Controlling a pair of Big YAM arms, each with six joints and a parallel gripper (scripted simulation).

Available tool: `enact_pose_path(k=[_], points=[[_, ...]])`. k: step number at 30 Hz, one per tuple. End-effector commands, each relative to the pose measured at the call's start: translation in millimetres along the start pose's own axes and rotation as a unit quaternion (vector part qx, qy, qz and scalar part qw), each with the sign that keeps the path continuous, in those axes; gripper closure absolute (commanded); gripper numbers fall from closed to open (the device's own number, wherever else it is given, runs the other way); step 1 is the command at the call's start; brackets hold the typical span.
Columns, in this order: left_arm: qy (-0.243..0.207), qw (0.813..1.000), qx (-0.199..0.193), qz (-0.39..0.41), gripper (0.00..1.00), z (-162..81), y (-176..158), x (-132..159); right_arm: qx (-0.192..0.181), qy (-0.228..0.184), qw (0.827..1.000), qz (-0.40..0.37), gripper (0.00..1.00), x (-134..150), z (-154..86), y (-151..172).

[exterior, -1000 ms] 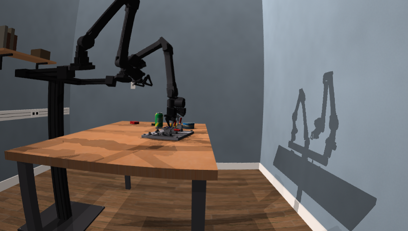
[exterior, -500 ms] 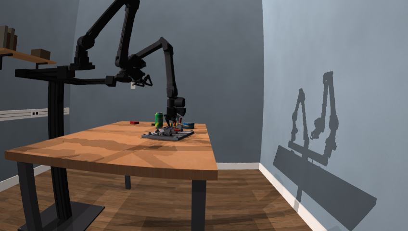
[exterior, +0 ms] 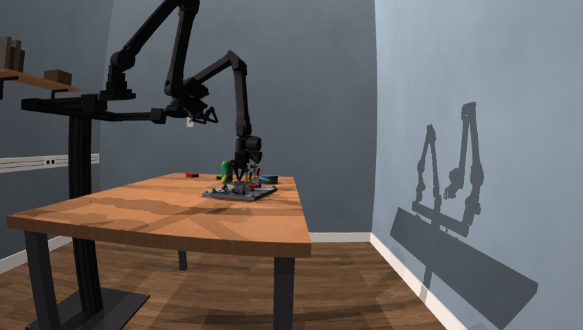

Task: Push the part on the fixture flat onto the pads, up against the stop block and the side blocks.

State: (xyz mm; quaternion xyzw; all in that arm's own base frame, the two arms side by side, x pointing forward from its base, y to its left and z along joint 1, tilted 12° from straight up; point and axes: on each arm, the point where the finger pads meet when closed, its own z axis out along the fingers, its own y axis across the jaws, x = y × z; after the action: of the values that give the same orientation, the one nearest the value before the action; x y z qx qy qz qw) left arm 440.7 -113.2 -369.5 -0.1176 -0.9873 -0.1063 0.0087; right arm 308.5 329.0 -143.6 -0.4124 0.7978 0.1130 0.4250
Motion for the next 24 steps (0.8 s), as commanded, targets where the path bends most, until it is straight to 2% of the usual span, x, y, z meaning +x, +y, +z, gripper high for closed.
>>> enact_pose_path(k=[1, 2, 4, 10, 12, 15, 18, 19, 24], points=[[-0.027, 1.0, 0.003, -0.004, 0.99, -28, 0, -26, -0.001, -0.003, 1.0, 0.0, 0.0, -2, 2, 0], [-0.023, 1.0, 0.002, -0.003, 0.99, -18, -1, -25, -0.001, -0.003, 1.0, 0.0, 0.0, -2, 2, 0], [-0.033, 0.999, 0.003, -0.006, 0.99, -14, 2, -33, -0.001, -0.003, 1.0, 0.0, 0.0, -2, 2, 0], [-0.032, 0.999, 0.003, -0.007, 0.99, -10, 5, -33, -0.001, -0.003, 1.0, 0.0, 0.0, -2, 2, 0], [-0.056, 0.998, 0.005, 0.008, 0.77, -27, -9, -45, -0.001, -0.003, 1.0, 0.0, 0.0, -2, 2, 0], [-0.088, 0.996, 0.004, 0.024, 0.43, -34, -18, -52, -0.001, -0.003, 1.0, 0.0, 0.0, -2, 2, 0], [-0.149, 0.987, 0.011, 0.055, 0.09, -42, -30, -61, -0.001, -0.003, 1.0, 0.0, 0.0, -2, 2, 0], [-0.171, 0.983, 0.013, 0.065, 0.0, -44, -32, -61, -0.001, -0.003, 1.0, 0.0, 0.0, -2, 2, 0], [-0.241, 0.966, 0.021, 0.093, 0.0, -40, -31, -43, -0.001, -0.003, 1.0, 0.0, 0.0, -2, 2, 0]])
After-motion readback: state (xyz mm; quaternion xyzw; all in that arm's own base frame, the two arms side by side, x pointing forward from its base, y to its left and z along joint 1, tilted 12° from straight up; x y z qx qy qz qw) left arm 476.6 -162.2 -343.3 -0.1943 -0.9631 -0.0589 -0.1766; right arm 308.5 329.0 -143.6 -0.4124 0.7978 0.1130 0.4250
